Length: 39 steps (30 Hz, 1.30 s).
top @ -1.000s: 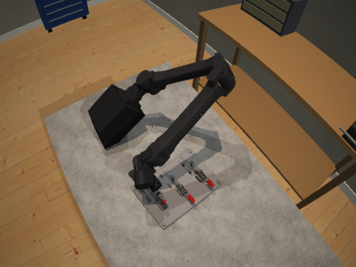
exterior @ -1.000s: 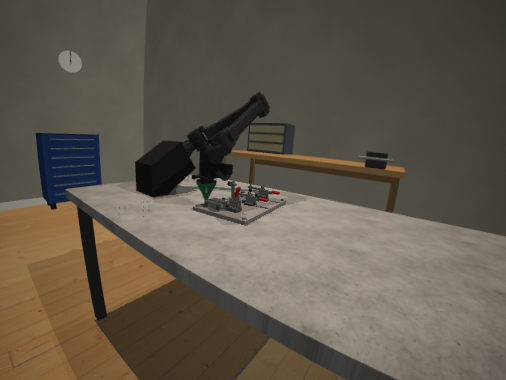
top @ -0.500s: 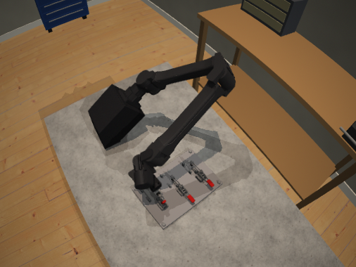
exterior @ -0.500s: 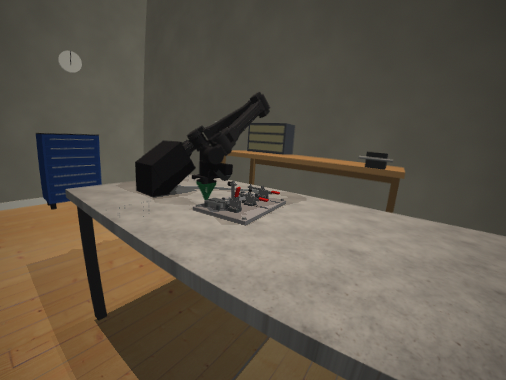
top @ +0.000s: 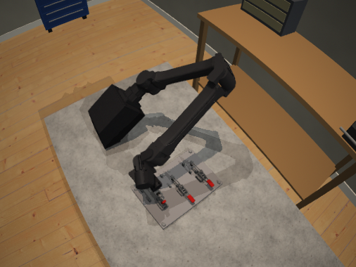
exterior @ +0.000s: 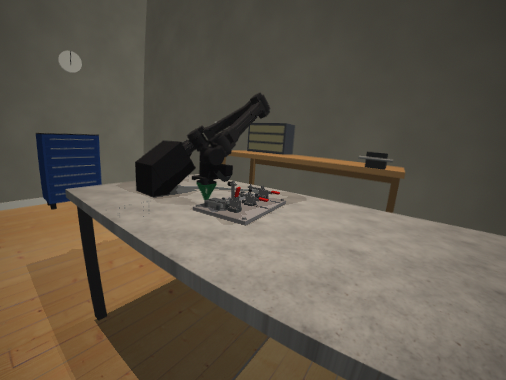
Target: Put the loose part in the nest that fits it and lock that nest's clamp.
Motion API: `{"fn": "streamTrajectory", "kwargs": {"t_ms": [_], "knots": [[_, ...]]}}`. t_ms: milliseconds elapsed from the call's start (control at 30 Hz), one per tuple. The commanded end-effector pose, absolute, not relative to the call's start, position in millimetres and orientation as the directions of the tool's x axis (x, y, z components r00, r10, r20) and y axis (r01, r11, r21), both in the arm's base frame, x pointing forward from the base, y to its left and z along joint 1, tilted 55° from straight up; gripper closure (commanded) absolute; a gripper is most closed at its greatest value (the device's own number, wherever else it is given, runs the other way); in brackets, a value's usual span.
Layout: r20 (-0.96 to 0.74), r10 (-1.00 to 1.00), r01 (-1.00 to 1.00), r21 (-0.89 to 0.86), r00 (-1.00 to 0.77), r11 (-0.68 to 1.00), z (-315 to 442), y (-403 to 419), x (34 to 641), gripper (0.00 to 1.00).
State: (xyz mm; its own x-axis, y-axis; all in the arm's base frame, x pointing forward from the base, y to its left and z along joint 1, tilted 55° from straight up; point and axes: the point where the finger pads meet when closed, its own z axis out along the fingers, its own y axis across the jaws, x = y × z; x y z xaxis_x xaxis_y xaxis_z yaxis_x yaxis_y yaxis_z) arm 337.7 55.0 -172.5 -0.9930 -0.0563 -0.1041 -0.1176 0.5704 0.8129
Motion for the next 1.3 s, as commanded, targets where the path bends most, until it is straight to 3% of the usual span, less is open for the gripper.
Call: {"fn": "streamTrajectory", "kwargs": {"t_ms": [0,1267], "knots": [[-0.084,-0.053,-0.100,0.818,-0.995,0.566,-176.5,60.1,331.2,1.00],[-0.086,-0.060,-0.105,0.818,-0.994,0.566,-174.7,60.5,347.5,1.00]]}}
